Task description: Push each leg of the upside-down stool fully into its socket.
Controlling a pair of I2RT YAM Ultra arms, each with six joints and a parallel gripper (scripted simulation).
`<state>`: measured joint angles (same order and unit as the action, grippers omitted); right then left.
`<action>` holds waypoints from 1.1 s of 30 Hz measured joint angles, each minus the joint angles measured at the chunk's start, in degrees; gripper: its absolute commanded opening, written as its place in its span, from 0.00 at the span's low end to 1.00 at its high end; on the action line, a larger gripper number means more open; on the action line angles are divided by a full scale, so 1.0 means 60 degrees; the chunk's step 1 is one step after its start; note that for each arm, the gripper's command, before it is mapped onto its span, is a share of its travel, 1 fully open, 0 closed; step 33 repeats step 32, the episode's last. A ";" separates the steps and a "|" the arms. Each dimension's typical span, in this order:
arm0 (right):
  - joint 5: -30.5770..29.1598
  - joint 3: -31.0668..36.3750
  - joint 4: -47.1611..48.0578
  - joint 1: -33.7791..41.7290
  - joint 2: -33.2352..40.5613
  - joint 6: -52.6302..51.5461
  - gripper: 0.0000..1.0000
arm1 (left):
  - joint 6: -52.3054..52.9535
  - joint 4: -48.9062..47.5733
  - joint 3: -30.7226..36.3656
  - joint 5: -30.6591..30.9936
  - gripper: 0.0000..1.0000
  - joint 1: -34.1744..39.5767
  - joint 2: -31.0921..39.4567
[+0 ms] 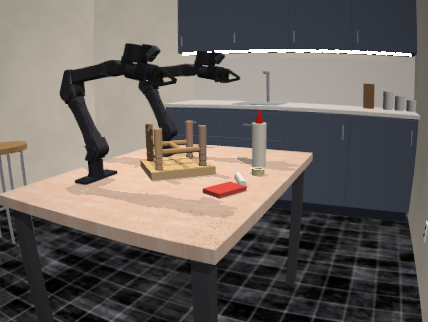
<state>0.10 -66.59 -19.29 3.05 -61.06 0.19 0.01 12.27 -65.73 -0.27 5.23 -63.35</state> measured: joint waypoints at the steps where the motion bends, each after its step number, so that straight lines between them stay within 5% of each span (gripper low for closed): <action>1: 0.0000 0.0113 0.0237 -0.0047 0.0073 0.0000 0.00 | 0.0000 -0.0208 0.0098 -0.0011 0.00 -0.0095 0.0091; 11: 0.0004 0.1180 0.2535 -0.0477 0.0146 -0.0033 0.00 | 0.0000 -0.1854 0.1005 0.0055 0.00 -0.0882 0.0499; 33: -0.0022 0.1133 0.3260 -0.0503 0.0168 -0.0040 0.00 | 0.0000 -0.2106 0.0984 0.0055 0.00 -0.0878 0.0561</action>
